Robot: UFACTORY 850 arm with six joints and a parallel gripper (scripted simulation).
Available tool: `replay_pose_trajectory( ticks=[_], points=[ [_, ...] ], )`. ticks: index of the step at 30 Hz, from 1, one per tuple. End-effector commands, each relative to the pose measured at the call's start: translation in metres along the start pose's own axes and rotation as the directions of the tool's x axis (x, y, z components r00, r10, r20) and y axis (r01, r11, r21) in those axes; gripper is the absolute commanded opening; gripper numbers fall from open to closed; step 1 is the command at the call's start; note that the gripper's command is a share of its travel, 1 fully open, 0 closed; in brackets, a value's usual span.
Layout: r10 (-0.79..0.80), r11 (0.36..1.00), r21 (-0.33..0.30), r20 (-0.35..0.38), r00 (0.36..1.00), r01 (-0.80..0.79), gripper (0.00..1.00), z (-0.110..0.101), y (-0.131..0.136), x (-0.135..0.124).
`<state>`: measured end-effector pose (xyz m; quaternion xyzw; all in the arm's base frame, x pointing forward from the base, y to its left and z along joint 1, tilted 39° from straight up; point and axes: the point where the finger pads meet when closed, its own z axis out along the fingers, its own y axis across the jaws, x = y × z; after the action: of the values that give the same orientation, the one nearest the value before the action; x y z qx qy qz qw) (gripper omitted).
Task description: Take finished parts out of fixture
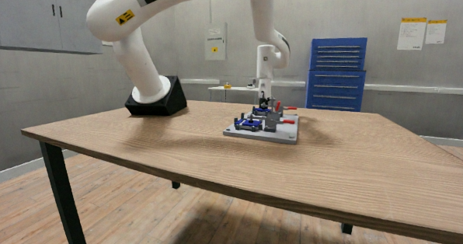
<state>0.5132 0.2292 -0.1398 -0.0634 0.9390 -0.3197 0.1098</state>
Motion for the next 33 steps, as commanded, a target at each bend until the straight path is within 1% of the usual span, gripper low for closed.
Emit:
replay_pose_trajectory(
  ticks=[1, 8, 15, 17, 27, 31, 33],
  points=[
    [0.001, 1.0, -0.001, 0.002, 1.0, -0.001, 0.82, -0.002, 0.0, -0.001],
    [0.001, 1.0, -0.001, 0.002, 1.0, -0.001, 0.82, -0.015, 0.0, -0.001],
    [0.001, 1.0, -0.001, 0.002, 1.0, -0.001, 0.82, -0.04, 0.0, -0.001],
    [0.001, 1.0, -0.001, 0.002, 1.0, -0.001, 0.82, -0.04, 0.0, -0.001],
    [0.001, 1.0, -0.001, 0.002, 1.0, -0.001, 0.82, -0.079, 0.0, -0.001],
    [0.001, 1.0, -0.001, 0.002, 1.0, -0.001, 0.82, -0.09, 0.0, -0.001],
    [0.001, 1.0, -0.001, 0.002, 1.0, -0.001, 0.82, -0.093, 0.0, -0.001]
  ],
)
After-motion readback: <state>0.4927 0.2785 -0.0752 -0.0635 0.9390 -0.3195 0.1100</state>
